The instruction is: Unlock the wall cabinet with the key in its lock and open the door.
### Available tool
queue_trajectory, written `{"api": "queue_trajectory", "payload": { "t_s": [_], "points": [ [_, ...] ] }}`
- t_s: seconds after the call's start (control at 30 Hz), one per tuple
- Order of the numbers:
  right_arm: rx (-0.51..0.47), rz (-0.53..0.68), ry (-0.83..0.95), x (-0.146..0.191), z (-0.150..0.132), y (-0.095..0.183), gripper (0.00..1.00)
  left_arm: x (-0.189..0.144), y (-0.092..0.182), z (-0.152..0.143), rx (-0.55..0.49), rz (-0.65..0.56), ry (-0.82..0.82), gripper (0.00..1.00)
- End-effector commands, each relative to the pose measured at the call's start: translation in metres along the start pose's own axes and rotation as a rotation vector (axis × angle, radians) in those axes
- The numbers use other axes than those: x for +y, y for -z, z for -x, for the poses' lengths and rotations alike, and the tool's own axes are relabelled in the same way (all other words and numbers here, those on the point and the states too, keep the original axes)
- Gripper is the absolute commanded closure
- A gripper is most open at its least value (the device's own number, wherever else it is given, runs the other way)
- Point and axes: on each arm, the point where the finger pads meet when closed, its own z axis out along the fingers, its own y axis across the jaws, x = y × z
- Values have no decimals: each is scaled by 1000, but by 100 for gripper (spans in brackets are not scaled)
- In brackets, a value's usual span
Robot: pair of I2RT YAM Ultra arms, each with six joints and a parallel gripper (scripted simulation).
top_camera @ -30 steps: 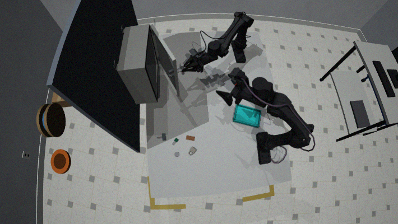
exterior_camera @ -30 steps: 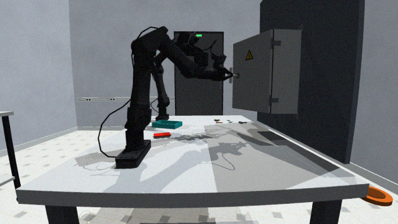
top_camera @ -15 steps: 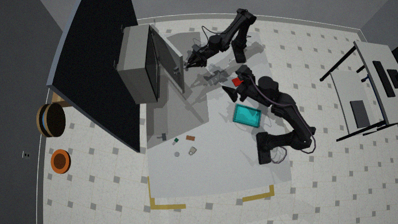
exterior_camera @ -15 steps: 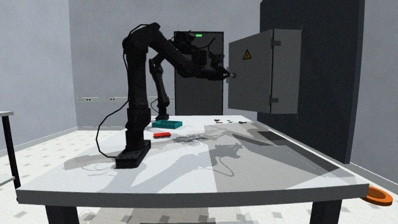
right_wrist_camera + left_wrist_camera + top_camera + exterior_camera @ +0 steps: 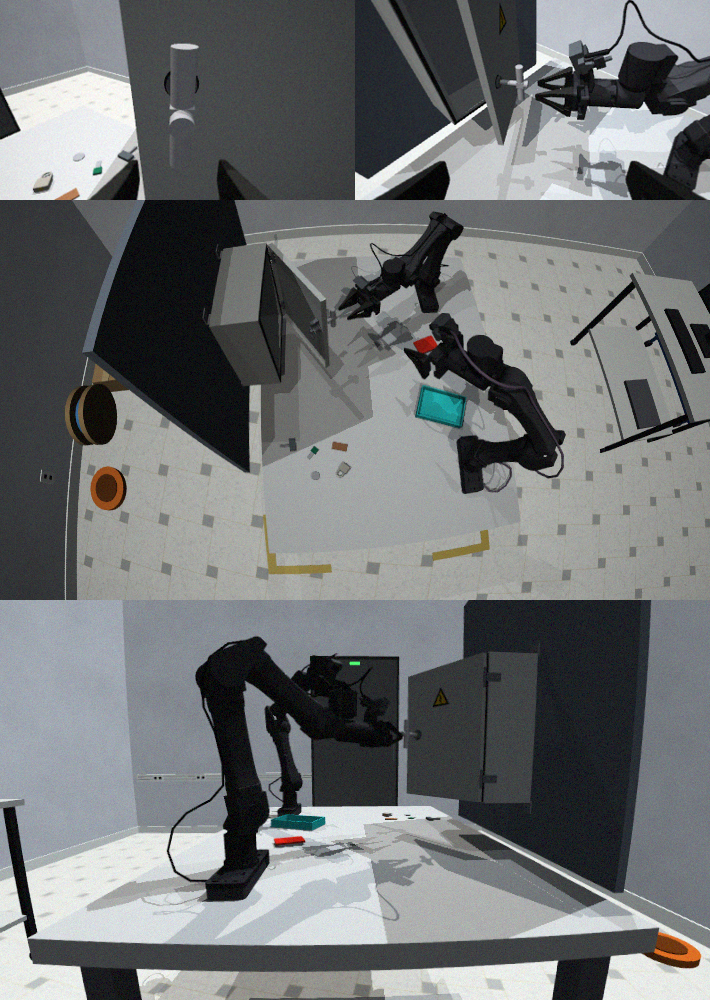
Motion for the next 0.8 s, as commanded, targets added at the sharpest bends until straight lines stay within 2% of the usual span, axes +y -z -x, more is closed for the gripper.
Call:
{"api": "queue_trajectory", "payload": {
  "t_s": [0.0, 0.2, 0.3, 0.57, 0.63, 0.77],
  "points": [
    [-33, -2, -3, 1, 14, 35, 56, -14, 9, -5, 3, -44, -20, 0],
    [-29, -2, 6, 1, 11, 46, 56, -10, 10, 3, -32, -27, -11, 0],
    [-58, 2, 1, 1, 23, 41, 56, -6, 12, 9, -75, -6, -8, 0],
    [-48, 2, 2, 1, 21, 40, 56, 3, 31, 13, -242, 59, 1, 0],
    [-48, 2, 2, 1, 21, 40, 56, 3, 31, 13, -242, 59, 1, 0],
    [-26, 34, 8, 10, 25, 43, 56, 9, 49, 5, -353, 104, 9, 0]
  ]
}}
